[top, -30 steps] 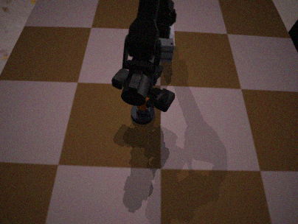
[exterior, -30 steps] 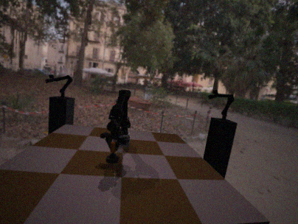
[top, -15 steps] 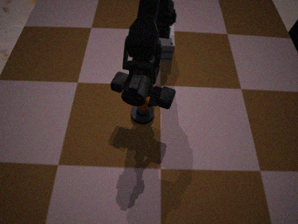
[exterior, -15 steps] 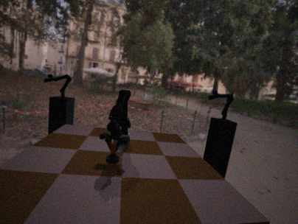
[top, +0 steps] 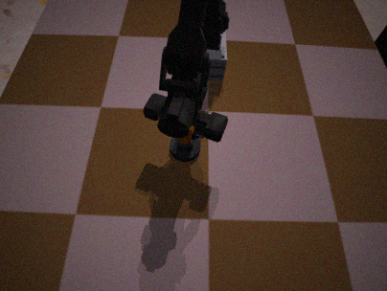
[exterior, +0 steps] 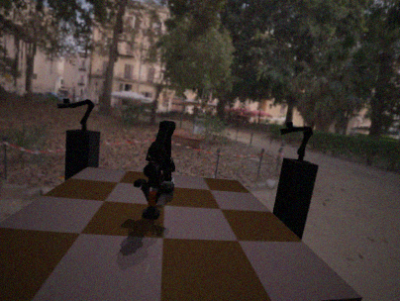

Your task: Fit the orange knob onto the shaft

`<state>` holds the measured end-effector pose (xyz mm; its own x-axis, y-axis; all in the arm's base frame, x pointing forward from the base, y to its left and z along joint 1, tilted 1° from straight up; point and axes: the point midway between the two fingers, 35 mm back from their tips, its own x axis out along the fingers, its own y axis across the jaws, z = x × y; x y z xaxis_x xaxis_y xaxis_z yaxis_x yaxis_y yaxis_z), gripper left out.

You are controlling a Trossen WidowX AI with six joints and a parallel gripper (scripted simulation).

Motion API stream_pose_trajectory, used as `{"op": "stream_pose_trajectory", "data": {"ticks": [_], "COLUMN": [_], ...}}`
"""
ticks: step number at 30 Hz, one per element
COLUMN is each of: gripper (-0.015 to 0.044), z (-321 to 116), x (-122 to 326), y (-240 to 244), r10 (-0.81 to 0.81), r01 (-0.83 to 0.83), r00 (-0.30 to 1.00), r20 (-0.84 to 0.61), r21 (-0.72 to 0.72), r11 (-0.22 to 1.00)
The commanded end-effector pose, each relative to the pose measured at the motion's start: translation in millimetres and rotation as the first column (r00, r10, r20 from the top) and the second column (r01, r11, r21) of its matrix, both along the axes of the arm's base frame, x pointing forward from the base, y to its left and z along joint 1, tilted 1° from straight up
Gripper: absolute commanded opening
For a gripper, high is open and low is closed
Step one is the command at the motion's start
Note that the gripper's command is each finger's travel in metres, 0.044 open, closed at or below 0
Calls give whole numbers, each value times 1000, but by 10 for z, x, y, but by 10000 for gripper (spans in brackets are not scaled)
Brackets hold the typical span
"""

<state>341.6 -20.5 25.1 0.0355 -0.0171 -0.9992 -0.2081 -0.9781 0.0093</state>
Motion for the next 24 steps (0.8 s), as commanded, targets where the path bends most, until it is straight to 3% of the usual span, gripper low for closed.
{"op": "stream_pose_trajectory", "data": {"ticks": [1,7,13,18,24], "gripper": [0,0,0,0,0], "z": [30,51,43,22,-3], "x": [8,10,11,3,-8], "y": [-3,-4,-5,-8,-12], "r10": [5,-49,-370,-665,-911], "r01": [-5,49,369,665,911], "r00": [1000,999,929,747,411], "r20": [2,3,7,6,-2], "r21": [-2,0,13,28,44], "r11": [1000,999,929,746,411]}}
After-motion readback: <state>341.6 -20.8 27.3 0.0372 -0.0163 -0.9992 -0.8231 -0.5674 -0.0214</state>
